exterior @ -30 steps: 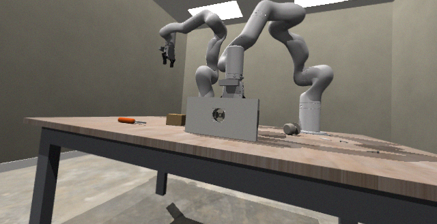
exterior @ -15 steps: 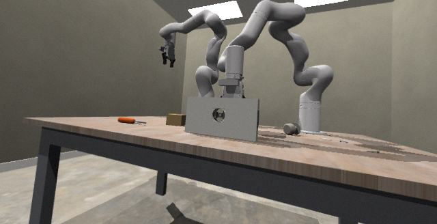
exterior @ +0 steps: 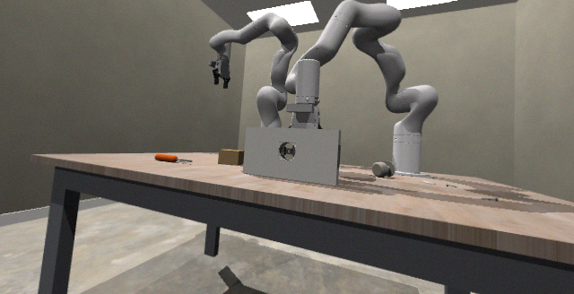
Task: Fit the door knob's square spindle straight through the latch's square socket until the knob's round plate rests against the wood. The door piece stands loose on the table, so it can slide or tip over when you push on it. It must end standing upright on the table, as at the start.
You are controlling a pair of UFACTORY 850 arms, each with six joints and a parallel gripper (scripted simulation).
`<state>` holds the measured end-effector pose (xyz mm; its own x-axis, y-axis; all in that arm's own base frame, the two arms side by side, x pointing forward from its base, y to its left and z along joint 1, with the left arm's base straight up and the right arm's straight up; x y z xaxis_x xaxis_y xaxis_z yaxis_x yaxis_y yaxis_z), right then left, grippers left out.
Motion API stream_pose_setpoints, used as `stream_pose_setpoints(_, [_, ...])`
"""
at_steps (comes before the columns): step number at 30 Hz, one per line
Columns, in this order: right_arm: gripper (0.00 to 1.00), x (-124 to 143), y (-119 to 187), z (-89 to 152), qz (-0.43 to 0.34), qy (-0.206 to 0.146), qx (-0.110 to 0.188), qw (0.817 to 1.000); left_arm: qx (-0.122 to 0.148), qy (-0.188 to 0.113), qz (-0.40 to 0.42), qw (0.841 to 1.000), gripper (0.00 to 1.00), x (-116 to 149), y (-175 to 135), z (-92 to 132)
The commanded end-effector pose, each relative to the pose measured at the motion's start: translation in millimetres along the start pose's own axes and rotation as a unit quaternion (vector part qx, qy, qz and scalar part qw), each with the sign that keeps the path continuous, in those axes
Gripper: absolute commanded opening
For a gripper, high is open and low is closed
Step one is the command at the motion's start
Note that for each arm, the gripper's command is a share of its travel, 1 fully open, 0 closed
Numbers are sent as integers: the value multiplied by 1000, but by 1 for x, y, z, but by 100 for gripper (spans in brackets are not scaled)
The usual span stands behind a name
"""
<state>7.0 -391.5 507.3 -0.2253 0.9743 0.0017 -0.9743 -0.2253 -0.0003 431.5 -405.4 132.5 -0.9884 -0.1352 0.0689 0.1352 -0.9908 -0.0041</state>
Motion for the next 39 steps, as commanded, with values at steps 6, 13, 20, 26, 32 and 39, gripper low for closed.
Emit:
stream_pose_setpoints(6, [100, 0, 0, 1, 0, 1, 0, 1000, 1, 1, 0, 1000, 61, -1, 1, 1])
stream_pose_setpoints(13, [100, 0, 0, 1, 0, 1, 0, 1000, 1, 1, 0, 1000, 61, -2, 1, 1])
stream_pose_setpoints(20, [100, 0, 0, 1, 0, 1, 0, 1000, 1, 1, 0, 1000, 61, -5, 2, 2])
stream_pose_setpoints(26, [100, 0, 0, 1, 0, 1, 0, 1000, 1, 1, 0, 1000, 61, -6, 2, 2])
stream_pose_setpoints(32, [100, 0, 0, 1, 0, 1, 0, 1000, 1, 1, 0, 1000, 61, -6, 2, 2])
stream_pose_setpoints(39, [100, 0, 0, 1, 0, 1, 0, 1000, 1, 1, 0, 1000, 61, -6, 2, 2])
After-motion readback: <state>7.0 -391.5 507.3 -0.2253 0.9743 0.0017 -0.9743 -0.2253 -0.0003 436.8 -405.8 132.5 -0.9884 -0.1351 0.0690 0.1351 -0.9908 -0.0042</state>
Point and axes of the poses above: on each arm, the point where the finger pads meet when closed, its own z axis back along the fingers, its own y axis across the jaws, x = y × z, the point moved 4 cm from there along z, back along the fingers, and after that the axes turned 12 degrees about z, right-handed, at the moved point
